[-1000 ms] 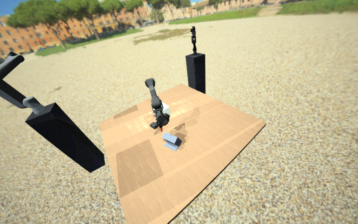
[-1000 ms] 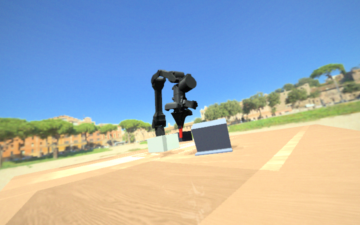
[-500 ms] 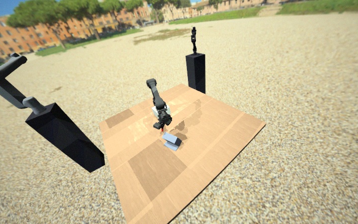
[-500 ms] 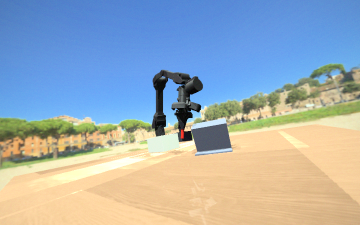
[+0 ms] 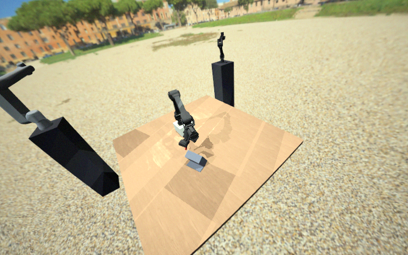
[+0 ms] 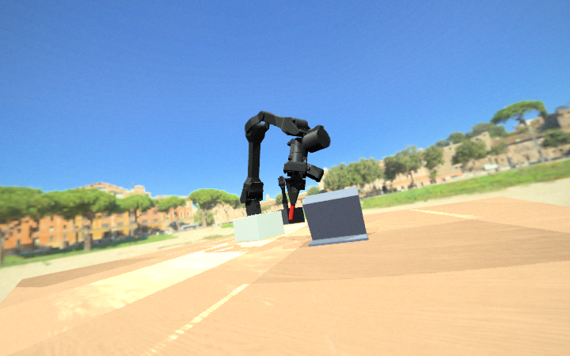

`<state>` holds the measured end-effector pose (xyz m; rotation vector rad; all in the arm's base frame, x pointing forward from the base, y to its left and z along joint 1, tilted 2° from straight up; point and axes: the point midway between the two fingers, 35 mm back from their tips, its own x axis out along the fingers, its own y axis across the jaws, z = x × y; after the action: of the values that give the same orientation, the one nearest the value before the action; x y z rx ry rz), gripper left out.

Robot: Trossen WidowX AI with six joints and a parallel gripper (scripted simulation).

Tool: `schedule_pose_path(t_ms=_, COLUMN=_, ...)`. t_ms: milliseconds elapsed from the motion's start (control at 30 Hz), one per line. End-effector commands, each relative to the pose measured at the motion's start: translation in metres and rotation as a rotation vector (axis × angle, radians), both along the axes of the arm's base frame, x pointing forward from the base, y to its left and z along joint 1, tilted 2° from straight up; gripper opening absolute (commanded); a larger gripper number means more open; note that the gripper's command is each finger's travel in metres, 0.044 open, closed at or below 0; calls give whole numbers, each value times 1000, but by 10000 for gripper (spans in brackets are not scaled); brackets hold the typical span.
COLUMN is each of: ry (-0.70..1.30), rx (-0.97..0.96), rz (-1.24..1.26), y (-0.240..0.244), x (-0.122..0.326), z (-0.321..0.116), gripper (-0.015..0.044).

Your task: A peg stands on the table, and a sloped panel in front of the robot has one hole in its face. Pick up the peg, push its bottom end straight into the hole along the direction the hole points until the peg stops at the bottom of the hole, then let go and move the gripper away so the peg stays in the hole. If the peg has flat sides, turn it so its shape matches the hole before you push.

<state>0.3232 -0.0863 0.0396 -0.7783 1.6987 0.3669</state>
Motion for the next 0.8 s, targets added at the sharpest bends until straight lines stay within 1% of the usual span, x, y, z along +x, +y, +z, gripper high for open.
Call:
schedule_pose_path(t_ms=0, ry=21, rx=-22, rz=48, y=2, x=1, z=-1, gripper=0)
schedule_pose_path(t_ms=767, ry=125, rx=-138, rz=316, y=21, x=10, z=-6, gripper=0)
